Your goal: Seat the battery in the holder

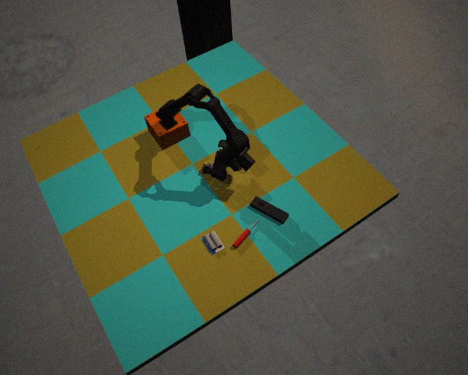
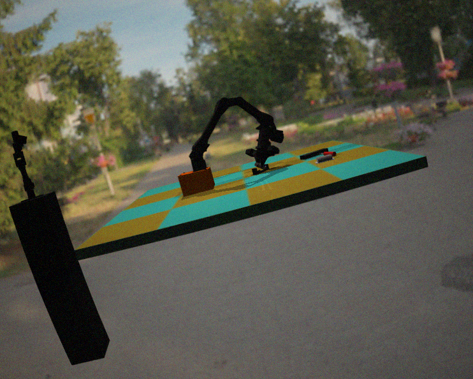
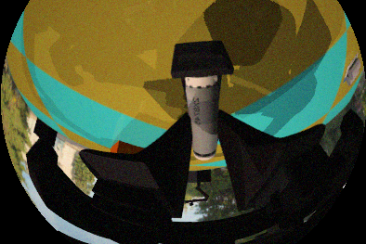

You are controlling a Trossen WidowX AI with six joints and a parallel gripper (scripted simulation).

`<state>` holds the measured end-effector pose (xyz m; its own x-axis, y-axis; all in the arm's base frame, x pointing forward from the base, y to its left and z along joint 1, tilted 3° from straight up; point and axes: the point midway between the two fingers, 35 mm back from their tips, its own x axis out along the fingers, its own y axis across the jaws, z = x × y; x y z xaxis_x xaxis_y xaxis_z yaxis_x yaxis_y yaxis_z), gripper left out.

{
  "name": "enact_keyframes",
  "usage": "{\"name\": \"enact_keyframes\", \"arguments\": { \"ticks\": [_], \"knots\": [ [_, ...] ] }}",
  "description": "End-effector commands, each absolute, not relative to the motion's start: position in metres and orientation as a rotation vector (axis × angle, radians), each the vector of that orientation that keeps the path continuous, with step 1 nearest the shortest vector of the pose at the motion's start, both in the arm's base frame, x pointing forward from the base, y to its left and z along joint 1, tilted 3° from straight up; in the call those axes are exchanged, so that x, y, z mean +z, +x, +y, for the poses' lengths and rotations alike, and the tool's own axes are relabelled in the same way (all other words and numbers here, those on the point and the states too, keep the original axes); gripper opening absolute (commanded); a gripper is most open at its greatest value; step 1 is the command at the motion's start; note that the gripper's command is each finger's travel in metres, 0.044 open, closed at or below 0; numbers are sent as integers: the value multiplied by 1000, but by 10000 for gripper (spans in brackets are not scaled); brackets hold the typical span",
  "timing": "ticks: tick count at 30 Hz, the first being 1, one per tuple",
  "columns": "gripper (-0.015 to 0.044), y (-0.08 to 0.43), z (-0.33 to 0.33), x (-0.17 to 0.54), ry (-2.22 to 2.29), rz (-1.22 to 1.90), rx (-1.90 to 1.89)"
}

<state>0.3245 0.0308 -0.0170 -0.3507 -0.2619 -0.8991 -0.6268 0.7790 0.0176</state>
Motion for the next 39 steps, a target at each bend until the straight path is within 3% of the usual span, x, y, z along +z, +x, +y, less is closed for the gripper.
{"name": "enact_keyframes", "arguments": {
  "ticks": [1, 39],
  "knots": [
    [65, 328, 33, -18, -654, 1905, 452],
    [65, 322, 26, -27, -563, 1716, 521]
  ]
}}
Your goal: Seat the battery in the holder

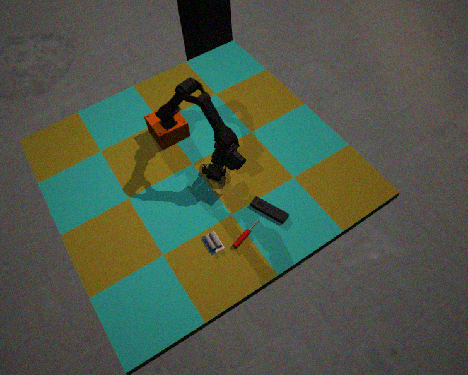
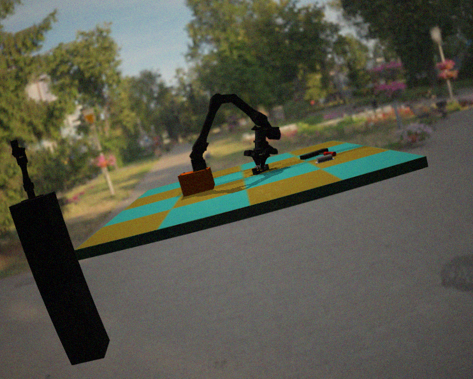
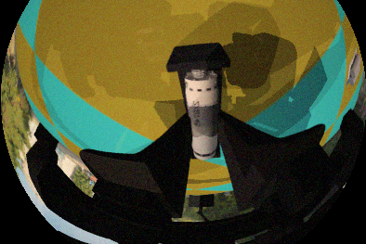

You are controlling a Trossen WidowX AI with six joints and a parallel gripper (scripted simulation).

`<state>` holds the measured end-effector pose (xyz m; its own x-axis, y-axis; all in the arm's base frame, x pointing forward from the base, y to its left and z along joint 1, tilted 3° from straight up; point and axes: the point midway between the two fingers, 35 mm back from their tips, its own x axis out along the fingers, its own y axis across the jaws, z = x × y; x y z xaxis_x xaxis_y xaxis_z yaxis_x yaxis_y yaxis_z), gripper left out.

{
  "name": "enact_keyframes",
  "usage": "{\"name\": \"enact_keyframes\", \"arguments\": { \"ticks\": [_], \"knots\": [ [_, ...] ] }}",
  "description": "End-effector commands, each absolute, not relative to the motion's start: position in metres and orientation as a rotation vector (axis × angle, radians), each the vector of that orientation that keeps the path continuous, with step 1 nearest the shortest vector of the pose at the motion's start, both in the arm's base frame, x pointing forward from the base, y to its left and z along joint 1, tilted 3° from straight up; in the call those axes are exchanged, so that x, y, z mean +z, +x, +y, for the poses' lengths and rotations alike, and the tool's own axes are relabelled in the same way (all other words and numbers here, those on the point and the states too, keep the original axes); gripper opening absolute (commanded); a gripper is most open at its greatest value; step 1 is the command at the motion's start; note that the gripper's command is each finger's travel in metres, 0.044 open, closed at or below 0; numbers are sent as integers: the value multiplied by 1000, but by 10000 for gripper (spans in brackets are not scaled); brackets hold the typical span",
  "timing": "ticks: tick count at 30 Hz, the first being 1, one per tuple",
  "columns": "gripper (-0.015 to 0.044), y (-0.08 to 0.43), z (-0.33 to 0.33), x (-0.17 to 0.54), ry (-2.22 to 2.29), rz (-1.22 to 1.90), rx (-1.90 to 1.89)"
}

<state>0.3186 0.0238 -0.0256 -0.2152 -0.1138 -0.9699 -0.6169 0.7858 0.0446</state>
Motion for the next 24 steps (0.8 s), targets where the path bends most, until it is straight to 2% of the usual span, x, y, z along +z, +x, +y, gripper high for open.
{"name": "enact_keyframes", "arguments": {
  "ticks": [1, 24],
  "knots": [
    [65, 322, 26, -27, -561, 1710, 523],
    [65, 318, 23, -31, -528, 1585, 566]
  ]
}}
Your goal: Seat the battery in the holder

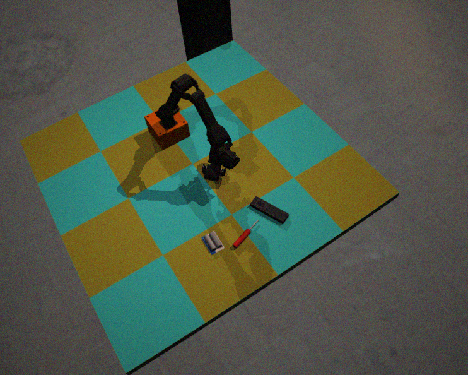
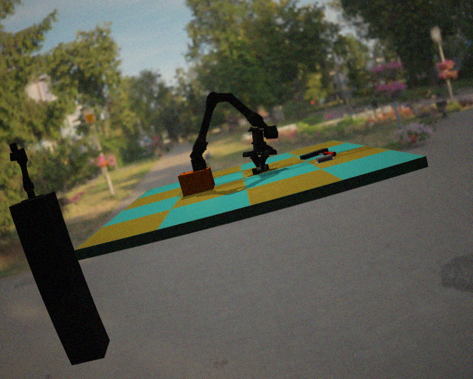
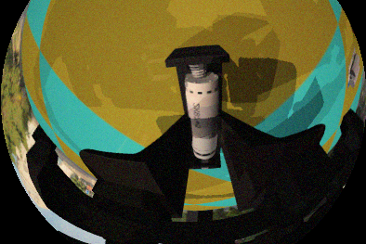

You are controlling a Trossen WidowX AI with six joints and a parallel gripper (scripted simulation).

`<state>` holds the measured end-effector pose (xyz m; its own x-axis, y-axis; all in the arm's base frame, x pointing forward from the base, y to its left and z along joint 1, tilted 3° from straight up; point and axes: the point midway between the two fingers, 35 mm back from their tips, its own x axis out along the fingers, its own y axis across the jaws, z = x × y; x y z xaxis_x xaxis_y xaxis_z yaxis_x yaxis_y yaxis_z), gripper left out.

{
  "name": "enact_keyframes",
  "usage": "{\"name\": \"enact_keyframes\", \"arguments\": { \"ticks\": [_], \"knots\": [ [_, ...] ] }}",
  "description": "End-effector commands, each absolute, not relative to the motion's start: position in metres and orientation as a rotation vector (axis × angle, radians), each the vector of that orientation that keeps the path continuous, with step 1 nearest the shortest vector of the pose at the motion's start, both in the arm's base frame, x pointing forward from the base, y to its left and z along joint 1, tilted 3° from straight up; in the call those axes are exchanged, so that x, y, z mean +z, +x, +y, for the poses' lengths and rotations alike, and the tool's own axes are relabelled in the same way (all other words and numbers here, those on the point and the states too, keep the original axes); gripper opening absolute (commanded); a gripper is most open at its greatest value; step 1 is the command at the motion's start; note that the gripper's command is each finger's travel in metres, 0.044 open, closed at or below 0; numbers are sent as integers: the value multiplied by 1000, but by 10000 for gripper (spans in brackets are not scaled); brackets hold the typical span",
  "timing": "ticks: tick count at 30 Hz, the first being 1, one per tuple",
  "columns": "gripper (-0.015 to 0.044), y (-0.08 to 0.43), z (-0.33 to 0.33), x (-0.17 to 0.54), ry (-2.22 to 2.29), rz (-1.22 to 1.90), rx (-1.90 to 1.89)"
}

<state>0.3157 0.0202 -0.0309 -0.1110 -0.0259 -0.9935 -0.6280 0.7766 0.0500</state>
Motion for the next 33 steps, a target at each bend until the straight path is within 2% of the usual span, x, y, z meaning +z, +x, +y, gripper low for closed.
{"name": "enact_keyframes", "arguments": {
  "ticks": [1, 33],
  "knots": [
    [65, 318, 23, -31, -527, 1580, 568],
    [65, 307, 14, -33, -528, 1554, 576]
  ]
}}
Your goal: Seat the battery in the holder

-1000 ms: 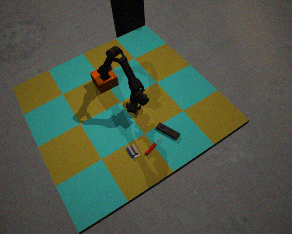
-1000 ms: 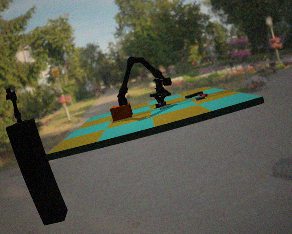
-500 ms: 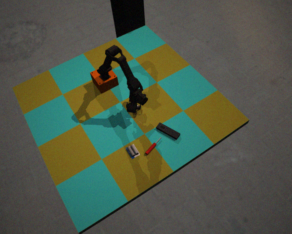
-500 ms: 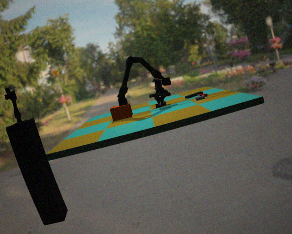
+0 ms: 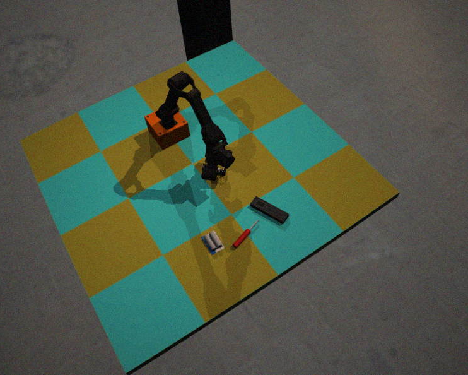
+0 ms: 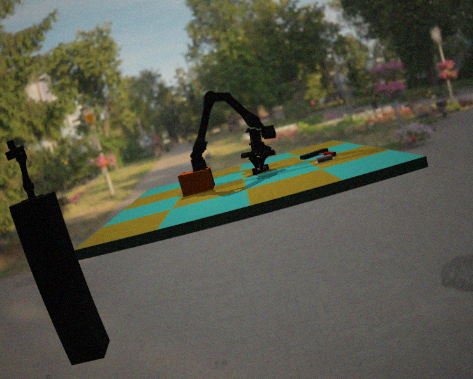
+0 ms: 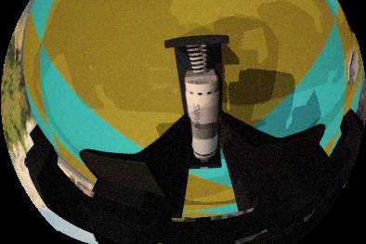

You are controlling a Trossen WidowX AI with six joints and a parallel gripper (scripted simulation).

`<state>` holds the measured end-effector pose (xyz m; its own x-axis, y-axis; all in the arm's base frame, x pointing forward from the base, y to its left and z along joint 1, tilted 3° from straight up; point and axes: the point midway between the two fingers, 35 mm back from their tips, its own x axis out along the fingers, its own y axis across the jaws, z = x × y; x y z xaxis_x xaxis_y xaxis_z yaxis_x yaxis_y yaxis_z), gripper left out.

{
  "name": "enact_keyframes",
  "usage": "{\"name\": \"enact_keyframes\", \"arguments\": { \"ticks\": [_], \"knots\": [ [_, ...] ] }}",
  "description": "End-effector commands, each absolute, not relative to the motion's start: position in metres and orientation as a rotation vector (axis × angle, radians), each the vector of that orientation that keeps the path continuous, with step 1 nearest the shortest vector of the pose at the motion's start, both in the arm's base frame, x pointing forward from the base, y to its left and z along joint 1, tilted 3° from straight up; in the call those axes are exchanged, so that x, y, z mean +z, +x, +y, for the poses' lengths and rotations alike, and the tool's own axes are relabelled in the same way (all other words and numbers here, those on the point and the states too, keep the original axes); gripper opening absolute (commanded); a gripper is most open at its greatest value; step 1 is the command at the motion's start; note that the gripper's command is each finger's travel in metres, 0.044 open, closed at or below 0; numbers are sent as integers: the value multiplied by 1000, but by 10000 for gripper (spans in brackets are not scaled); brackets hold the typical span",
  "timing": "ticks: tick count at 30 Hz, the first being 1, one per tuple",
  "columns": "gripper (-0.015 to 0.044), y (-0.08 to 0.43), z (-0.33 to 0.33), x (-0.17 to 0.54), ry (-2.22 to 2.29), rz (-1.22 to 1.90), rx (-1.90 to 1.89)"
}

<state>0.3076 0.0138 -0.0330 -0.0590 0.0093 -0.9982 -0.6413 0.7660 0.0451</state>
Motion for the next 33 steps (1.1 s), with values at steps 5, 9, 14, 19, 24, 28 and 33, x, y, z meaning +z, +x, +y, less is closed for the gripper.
{"name": "enact_keyframes", "arguments": {
  "ticks": [5, 9, 14, 19, 24, 28, 33],
  "knots": [
    [65, 306, 14, -33, -529, 1553, 575],
    [167, 306, 14, -33, -529, 1553, 575],
    [167, 306, 14, -30, -528, 1553, 575],
    [167, 306, 13, -20, -527, 1553, 574],
    [167, 306, 13, -18, -526, 1553, 573],
    [272, 305, 12, 5, -526, 1555, 573],
    [403, 300, 11, 52, -527, 1553, 573]
  ]
}}
